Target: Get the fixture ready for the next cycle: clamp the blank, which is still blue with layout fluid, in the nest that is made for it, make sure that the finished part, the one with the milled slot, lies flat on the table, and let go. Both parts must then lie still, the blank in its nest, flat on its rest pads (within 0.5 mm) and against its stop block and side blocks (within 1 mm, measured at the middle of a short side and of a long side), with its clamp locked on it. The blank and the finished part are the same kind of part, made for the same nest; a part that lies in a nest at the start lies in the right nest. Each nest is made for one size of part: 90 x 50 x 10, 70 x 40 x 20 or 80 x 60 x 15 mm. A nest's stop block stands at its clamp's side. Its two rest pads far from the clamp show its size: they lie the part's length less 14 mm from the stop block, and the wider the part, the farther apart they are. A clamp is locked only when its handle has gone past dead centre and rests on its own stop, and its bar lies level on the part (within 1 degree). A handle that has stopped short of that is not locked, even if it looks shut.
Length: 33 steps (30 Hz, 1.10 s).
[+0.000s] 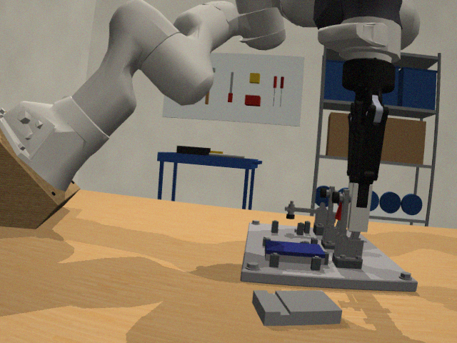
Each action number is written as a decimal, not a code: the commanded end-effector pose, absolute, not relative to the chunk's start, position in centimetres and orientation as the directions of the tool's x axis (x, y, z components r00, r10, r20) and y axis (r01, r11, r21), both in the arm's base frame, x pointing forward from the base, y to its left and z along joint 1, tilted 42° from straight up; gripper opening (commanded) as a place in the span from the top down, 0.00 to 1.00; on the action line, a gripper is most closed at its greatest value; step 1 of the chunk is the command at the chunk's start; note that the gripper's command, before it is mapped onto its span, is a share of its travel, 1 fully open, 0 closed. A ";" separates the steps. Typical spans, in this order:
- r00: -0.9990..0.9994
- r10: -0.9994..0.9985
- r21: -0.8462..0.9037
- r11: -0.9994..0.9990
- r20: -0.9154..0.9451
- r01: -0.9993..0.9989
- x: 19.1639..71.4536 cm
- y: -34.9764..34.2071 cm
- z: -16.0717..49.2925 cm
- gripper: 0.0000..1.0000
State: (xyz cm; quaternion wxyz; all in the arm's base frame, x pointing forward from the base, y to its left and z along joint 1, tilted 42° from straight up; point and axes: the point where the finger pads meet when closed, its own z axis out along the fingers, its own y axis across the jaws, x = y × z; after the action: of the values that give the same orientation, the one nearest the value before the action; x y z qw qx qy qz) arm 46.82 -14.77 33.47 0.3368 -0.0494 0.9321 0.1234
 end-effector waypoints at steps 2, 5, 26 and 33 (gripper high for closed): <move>-0.766 -0.009 0.195 0.965 -0.643 -0.174 47.0 -14.9 33.5 1.00; -0.766 -0.009 0.195 0.965 -0.643 -0.174 47.0 -14.9 33.6 1.00; -0.766 -0.009 0.195 0.965 -0.643 -0.174 47.7 -14.8 34.1 1.00; -0.766 -0.009 0.195 0.965 -0.643 -0.174 47.9 -14.8 34.3 1.00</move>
State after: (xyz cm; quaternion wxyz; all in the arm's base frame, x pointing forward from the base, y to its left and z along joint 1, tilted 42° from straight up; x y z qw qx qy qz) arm 47.47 -14.76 33.98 0.3352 -0.0532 0.9325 0.1235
